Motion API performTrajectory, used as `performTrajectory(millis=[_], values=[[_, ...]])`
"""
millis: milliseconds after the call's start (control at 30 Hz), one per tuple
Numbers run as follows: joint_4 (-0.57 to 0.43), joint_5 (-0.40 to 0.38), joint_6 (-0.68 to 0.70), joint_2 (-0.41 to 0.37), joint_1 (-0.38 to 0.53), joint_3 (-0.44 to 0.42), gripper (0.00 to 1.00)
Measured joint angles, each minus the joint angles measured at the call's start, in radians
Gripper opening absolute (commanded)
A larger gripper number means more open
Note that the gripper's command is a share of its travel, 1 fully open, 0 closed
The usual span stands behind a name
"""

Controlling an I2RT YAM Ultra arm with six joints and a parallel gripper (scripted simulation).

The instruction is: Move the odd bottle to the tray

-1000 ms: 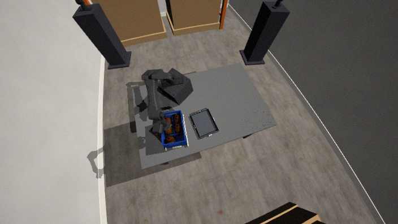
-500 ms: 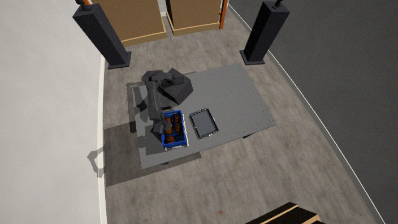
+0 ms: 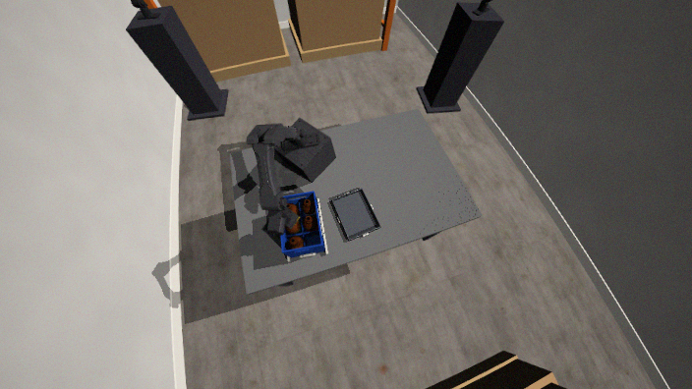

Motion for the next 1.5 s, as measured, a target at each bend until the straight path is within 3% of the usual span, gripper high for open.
performTrajectory(millis=[1500], values=[[0.049,-0.004,-0.003,0.026,-0.003,-0.014,0.61]])
